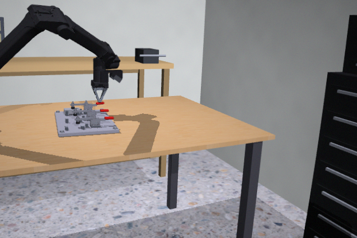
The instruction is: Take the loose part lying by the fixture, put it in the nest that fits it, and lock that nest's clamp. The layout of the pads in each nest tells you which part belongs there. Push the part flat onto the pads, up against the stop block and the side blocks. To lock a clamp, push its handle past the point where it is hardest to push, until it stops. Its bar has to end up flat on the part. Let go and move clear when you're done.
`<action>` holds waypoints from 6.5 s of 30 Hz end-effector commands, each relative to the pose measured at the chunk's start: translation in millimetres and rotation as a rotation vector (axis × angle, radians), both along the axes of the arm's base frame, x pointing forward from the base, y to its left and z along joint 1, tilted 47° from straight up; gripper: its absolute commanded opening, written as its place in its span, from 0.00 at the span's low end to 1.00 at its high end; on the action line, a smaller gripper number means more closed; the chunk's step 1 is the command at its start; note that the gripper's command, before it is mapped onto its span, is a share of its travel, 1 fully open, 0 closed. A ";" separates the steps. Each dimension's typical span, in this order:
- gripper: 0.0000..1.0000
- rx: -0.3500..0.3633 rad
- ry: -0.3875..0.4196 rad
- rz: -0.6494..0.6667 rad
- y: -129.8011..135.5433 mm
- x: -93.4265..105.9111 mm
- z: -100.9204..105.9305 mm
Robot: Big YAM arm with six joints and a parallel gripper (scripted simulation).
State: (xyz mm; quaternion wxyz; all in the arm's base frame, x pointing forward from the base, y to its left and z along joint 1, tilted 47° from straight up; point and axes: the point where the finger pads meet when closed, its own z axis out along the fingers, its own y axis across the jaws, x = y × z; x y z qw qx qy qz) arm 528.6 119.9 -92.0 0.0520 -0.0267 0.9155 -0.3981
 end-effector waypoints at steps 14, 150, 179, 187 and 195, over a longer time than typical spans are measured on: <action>0.00 0.002 0.003 -0.016 -13.2 2.4 -12.8; 0.00 0.022 -0.037 -0.001 61.4 3.9 56.1; 0.00 0.022 -0.037 -0.001 61.4 3.9 56.1; 1.00 0.022 -0.037 -0.001 61.4 3.9 56.1; 1.00 0.022 -0.037 -0.001 61.4 3.9 56.1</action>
